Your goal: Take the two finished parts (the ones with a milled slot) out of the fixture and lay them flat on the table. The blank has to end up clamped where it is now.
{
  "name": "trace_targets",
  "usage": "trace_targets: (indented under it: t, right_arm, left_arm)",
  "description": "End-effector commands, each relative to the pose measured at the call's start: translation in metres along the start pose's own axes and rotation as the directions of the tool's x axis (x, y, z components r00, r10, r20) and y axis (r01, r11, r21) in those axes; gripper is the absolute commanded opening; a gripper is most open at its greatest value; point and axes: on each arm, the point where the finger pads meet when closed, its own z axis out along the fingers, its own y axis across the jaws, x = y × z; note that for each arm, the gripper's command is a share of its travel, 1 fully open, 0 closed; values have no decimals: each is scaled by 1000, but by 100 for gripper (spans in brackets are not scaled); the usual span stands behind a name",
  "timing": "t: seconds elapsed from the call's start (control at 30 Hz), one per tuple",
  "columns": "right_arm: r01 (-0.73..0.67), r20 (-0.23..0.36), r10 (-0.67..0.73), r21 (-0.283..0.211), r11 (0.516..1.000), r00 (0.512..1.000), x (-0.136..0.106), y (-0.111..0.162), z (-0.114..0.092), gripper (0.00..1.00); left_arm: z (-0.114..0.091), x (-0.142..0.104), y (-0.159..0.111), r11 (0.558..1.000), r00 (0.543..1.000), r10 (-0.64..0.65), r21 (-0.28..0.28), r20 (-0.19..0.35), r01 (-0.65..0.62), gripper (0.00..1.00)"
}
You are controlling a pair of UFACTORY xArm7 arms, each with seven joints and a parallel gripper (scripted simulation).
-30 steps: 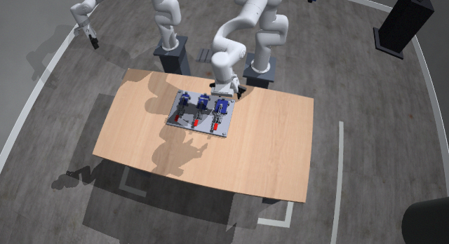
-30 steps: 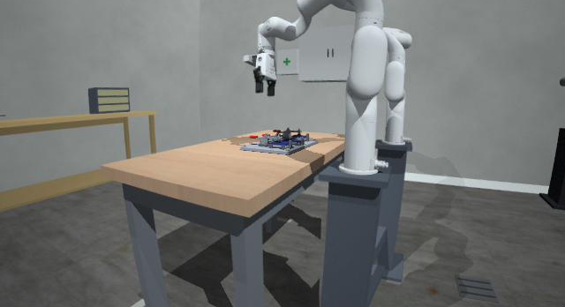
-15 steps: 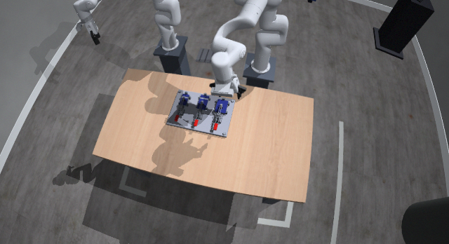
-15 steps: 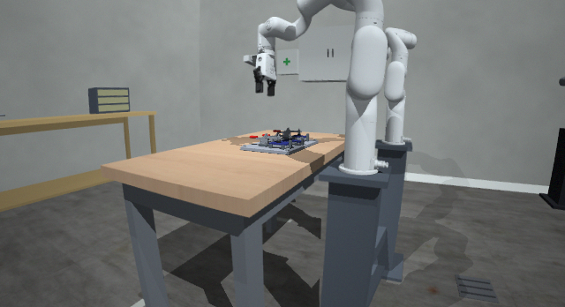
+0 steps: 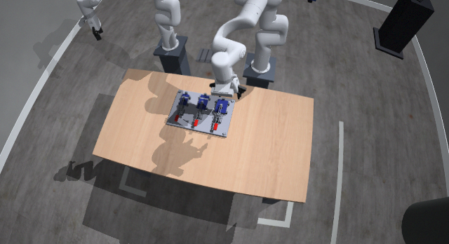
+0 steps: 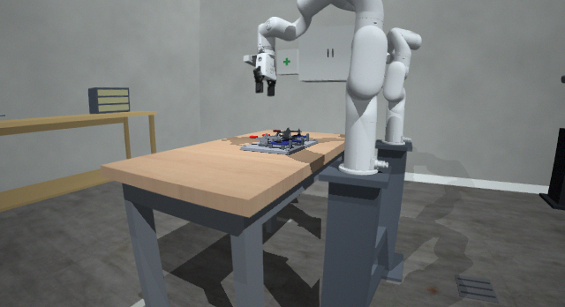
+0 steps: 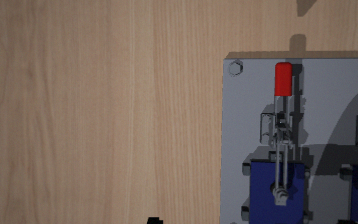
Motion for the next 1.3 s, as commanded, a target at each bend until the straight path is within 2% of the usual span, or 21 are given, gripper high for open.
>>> trace_targets:
  t: [0.0,0.87,0.93,0.97,1.27]
  right_arm:
    - [-49,-15,48,-18,999,999,-4,19,-3,100]
    - [-270,-61,265,-92,958,962,-39,99,-7,100]
    - [-270,-61,265,-92,958,962,-39,99,-7,100]
    - [-295,-67,290,-100,950,955,-44,108,-7,100]
    - [-367,-85,359,-122,922,930,-60,133,-8,100]
  left_arm:
    - [-2,1,0,1000,1000,0,-1,-4,0,100]
    - [-2,1,0,1000,1000,0,-1,-4,0,100]
    - [-2,1,0,1000,1000,0,-1,-4,0,100]
    - [-2,1,0,1000,1000,0,-1,-4,0,100]
    - [-2,1,0,1000,1000,0,-1,-4,0,100]
